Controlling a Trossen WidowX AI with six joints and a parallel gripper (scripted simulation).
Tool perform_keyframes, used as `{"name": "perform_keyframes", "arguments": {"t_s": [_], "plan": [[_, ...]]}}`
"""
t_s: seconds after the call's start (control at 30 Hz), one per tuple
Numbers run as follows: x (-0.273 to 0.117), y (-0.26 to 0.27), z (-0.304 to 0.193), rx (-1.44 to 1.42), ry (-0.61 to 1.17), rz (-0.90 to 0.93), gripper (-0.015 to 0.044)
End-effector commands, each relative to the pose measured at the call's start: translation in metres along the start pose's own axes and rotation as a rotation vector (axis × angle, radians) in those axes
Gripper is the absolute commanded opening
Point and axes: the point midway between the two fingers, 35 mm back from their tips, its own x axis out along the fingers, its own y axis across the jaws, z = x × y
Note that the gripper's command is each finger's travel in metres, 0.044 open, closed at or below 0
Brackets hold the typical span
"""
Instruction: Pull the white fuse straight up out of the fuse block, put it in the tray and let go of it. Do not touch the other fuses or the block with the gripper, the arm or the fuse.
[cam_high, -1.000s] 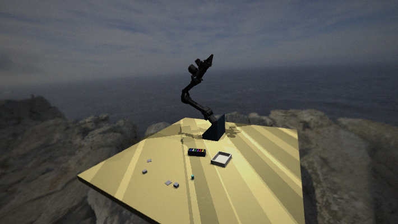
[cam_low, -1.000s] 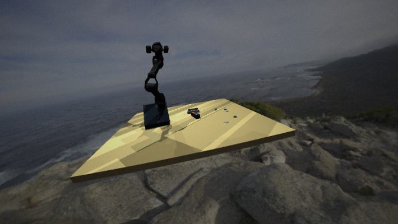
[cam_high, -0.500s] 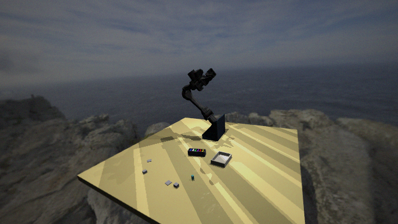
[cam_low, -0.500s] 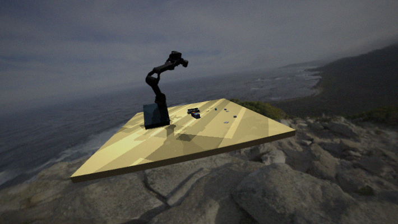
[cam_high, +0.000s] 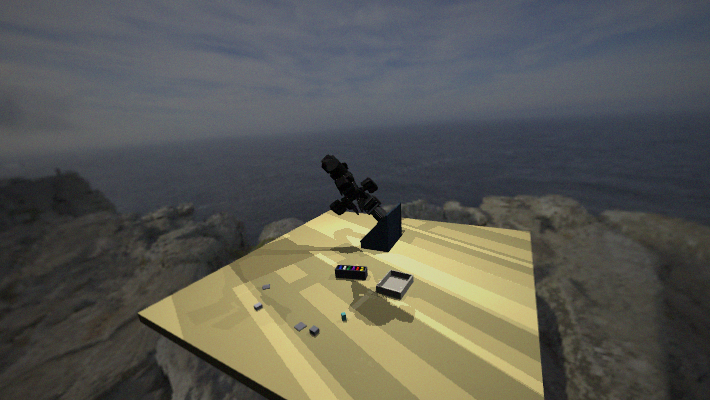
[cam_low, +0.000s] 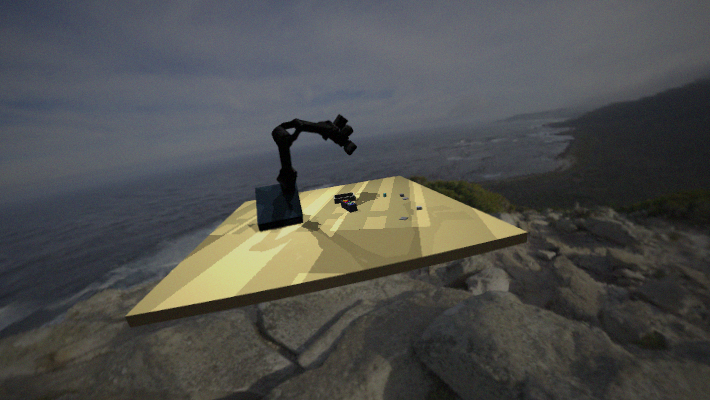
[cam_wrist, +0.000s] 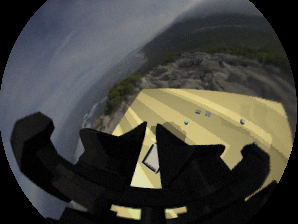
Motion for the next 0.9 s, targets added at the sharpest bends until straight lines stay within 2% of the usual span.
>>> {"name": "perform_keyframes", "arguments": {"t_s": [0.0,0.17,0.3,0.5,0.87], "plan": [[0.016,-0.036,-0.027,0.017,0.114,-0.113,0.0071],[0.027,-0.083,-0.061,0.006,0.275,-0.261,0.0071],[0.028,-0.136,-0.105,-0.048,0.494,-0.411,0.0071],[0.01,-0.199,-0.168,-0.119,0.827,-0.591,0.0071],[0.009,-0.204,-0.177,-0.129,0.865,-0.608,0.0071]]}}
